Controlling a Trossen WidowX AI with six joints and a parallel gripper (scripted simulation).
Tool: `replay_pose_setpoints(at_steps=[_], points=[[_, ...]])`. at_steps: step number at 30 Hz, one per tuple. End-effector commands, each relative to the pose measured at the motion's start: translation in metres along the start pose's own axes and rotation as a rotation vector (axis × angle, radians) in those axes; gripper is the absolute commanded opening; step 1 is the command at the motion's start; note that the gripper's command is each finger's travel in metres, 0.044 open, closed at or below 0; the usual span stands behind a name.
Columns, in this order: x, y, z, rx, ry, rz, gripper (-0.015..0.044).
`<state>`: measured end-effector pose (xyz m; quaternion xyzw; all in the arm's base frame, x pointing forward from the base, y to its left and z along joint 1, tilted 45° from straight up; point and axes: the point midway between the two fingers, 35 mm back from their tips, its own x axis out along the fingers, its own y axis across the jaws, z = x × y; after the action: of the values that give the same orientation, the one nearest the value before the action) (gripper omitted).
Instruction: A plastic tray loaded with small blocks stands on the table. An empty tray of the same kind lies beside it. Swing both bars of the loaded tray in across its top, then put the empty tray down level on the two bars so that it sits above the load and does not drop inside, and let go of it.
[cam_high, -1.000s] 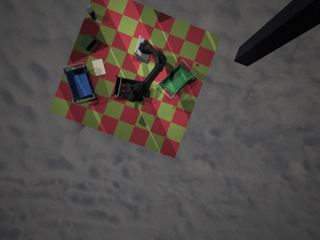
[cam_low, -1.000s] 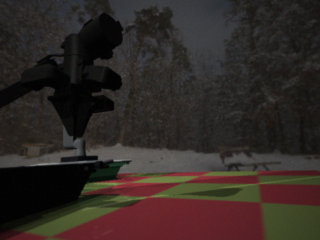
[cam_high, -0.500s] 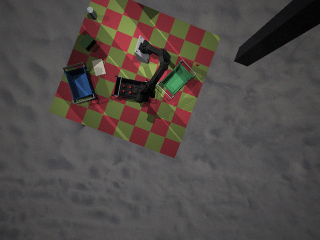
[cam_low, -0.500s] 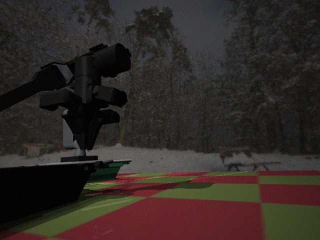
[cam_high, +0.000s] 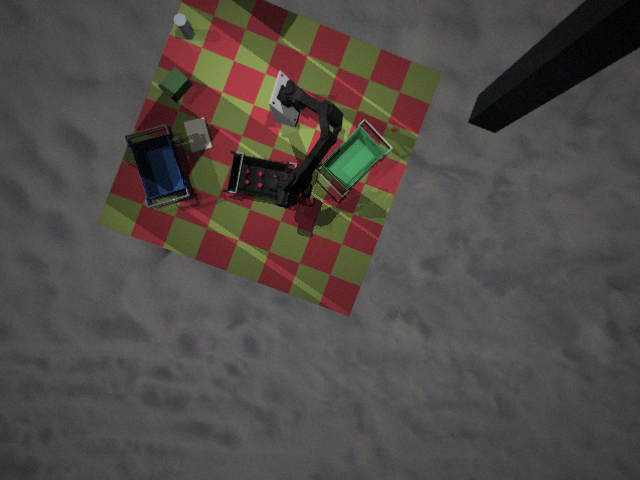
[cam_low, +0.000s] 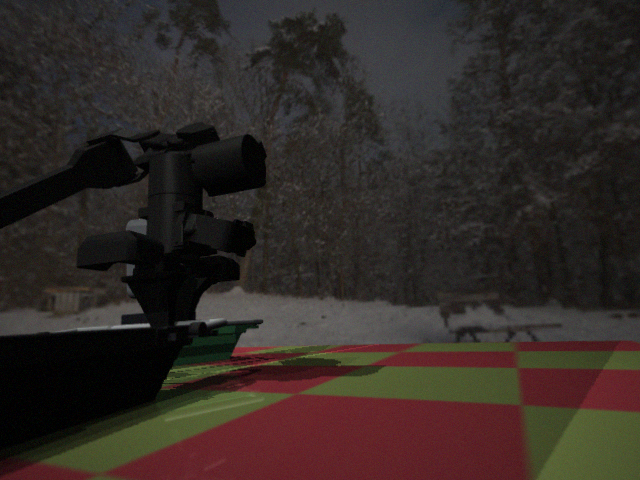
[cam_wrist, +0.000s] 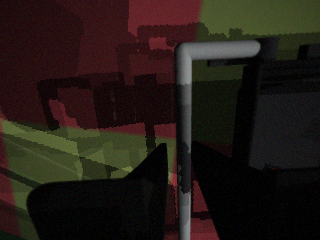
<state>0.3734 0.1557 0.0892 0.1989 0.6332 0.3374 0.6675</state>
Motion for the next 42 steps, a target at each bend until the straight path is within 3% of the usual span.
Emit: replay_pose_setpoints(at_steps=[1,20,35,42], points=[[0.005,-0.001,-0.003,0.011,0.009,0.005,0.0081],[-0.029,-0.031,-0.003,0.012,0.009,0.002,0.0081],[-0.009,-0.077,-0.004,0.011,0.009,0.001,0.0081],[-0.023,-0.075,-0.002,0.011,0.009,0.0,0.0081]])
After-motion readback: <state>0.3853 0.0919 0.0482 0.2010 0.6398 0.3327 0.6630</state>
